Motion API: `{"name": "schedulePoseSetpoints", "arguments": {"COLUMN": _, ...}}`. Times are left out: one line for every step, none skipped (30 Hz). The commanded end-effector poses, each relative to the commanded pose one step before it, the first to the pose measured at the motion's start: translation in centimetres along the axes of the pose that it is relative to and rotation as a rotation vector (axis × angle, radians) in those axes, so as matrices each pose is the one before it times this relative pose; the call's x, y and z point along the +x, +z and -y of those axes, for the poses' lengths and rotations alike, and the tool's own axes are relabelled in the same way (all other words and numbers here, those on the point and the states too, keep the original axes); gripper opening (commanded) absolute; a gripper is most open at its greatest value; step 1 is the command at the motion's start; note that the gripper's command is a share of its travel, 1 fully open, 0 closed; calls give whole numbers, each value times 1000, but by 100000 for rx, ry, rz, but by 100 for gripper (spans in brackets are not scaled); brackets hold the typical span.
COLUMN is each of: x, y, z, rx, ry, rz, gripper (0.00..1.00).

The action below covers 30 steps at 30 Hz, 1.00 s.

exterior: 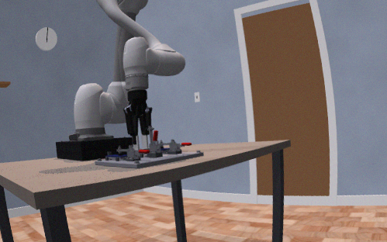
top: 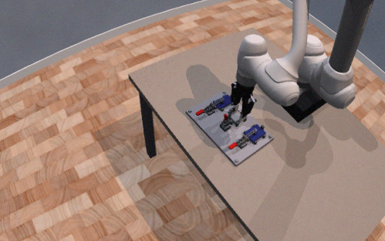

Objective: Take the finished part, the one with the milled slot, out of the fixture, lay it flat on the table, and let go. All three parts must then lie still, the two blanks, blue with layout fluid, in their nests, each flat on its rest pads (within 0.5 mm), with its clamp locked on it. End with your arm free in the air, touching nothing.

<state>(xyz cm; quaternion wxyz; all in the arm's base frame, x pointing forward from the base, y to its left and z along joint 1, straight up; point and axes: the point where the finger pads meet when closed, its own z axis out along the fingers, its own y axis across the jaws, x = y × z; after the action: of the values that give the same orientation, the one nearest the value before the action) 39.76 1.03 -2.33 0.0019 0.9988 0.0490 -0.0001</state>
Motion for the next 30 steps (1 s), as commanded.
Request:
{"name": "schedulePoseSetpoints", "arguments": {"x": 1, "y": -102, "z": 5, "rx": 19, "ry": -2, "rz": -6, "gripper": 0}}
{"name": "schedulePoseSetpoints", "arguments": {"x": 0, "y": -84, "z": 0, "rx": 0, "ry": 0, "rz": 0, "gripper": 0}}
{"name": "schedulePoseSetpoints", "arguments": {"x": 0, "y": -88, "z": 0, "rx": 0, "ry": 0, "rz": 0, "gripper": 0}}
{"name": "schedulePoseSetpoints", "arguments": {"x": 0, "y": -93, "z": 0, "rx": 0, "ry": 0, "rz": 0, "gripper": 0}}
{"name": "schedulePoseSetpoints", "arguments": {"x": 0, "y": -97, "z": 0, "rx": 0, "ry": 0, "rz": 0, "gripper": 0}}
{"name": "schedulePoseSetpoints", "arguments": {"x": 0, "y": -100, "z": 0, "rx": 0, "ry": 0, "rz": 0, "gripper": 0}}
{"name": "schedulePoseSetpoints", "arguments": {"x": 0, "y": -103, "z": 0, "rx": 0, "ry": 0, "rz": 0, "gripper": 0}}
{"name": "schedulePoseSetpoints", "arguments": {"x": 0, "y": -106, "z": 0, "rx": 0, "ry": 0, "rz": 0, "gripper": 0}}
{"name": "schedulePoseSetpoints", "arguments": {"x": 0, "y": -108, "z": 0, "rx": 0, "ry": 0, "rz": 0, "gripper": 0}}
{"name": "schedulePoseSetpoints", "arguments": {"x": 0, "y": -110, "z": 0, "rx": 0, "ry": 0, "rz": 0, "gripper": 0}}
{"name": "schedulePoseSetpoints", "arguments": {"x": 0, "y": -111, "z": 0, "rx": 0, "ry": 0, "rz": 0, "gripper": 0}}
{"name": "schedulePoseSetpoints", "arguments": {"x": 0, "y": -112, "z": 0, "rx": 0, "ry": 0, "rz": 0, "gripper": 0}}
{"name": "schedulePoseSetpoints", "arguments": {"x": 0, "y": -112, "z": 0, "rx": 0, "ry": 0, "rz": 0, "gripper": 0}}
{"name": "schedulePoseSetpoints", "arguments": {"x": 0, "y": -112, "z": 0, "rx": 0, "ry": 0, "rz": 0, "gripper": 0}}
{"name": "schedulePoseSetpoints", "arguments": {"x": 0, "y": -112, "z": 0, "rx": 0, "ry": 0, "rz": 0, "gripper": 0}}
{"name": "schedulePoseSetpoints", "arguments": {"x": 0, "y": -110, "z": 0, "rx": 0, "ry": 0, "rz": 0, "gripper": 0}}
{"name": "schedulePoseSetpoints", "arguments": {"x": 0, "y": 0, "z": 0, "rx": 0, "ry": 0, "rz": 0, "gripper": 0}}
{"name": "schedulePoseSetpoints", "arguments": {"x": 0, "y": 0, "z": 0, "rx": 0, "ry": 0, "rz": 0, "gripper": 0}}
{"name": "schedulePoseSetpoints", "arguments": {"x": 0, "y": -109, "z": 0, "rx": 0, "ry": 0, "rz": 0, "gripper": 0}}
{"name": "schedulePoseSetpoints", "arguments": {"x": 0, "y": -107, "z": 0, "rx": 0, "ry": 0, "rz": 0, "gripper": 0}}
{"name": "schedulePoseSetpoints", "arguments": {"x": 0, "y": -104, "z": 0, "rx": 0, "ry": 0, "rz": 0, "gripper": 0}}
{"name": "schedulePoseSetpoints", "arguments": {"x": 0, "y": -101, "z": 0, "rx": 0, "ry": 0, "rz": 0, "gripper": 0}}
{"name": "schedulePoseSetpoints", "arguments": {"x": 0, "y": -97, "z": 0, "rx": 0, "ry": 0, "rz": 0, "gripper": 0}}
{"name": "schedulePoseSetpoints", "arguments": {"x": 0, "y": -94, "z": 0, "rx": 0, "ry": 0, "rz": 0, "gripper": 0}}
{"name": "schedulePoseSetpoints", "arguments": {"x": 0, "y": -89, "z": 0, "rx": 0, "ry": 0, "rz": 0, "gripper": 0}}
{"name": "schedulePoseSetpoints", "arguments": {"x": 0, "y": -84, "z": 0, "rx": 0, "ry": 0, "rz": 0, "gripper": 0}}
{"name": "schedulePoseSetpoints", "arguments": {"x": 0, "y": -79, "z": 0, "rx": 0, "ry": 0, "rz": 0, "gripper": 0}}
{"name": "schedulePoseSetpoints", "arguments": {"x": 0, "y": -74, "z": 0, "rx": 0, "ry": 0, "rz": 0, "gripper": 0}}
{"name": "schedulePoseSetpoints", "arguments": {"x": 0, "y": -69, "z": 0, "rx": 0, "ry": 0, "rz": 0, "gripper": 0}}
{"name": "schedulePoseSetpoints", "arguments": {"x": 0, "y": -63, "z": 0, "rx": 0, "ry": 0, "rz": 0, "gripper": 0}}
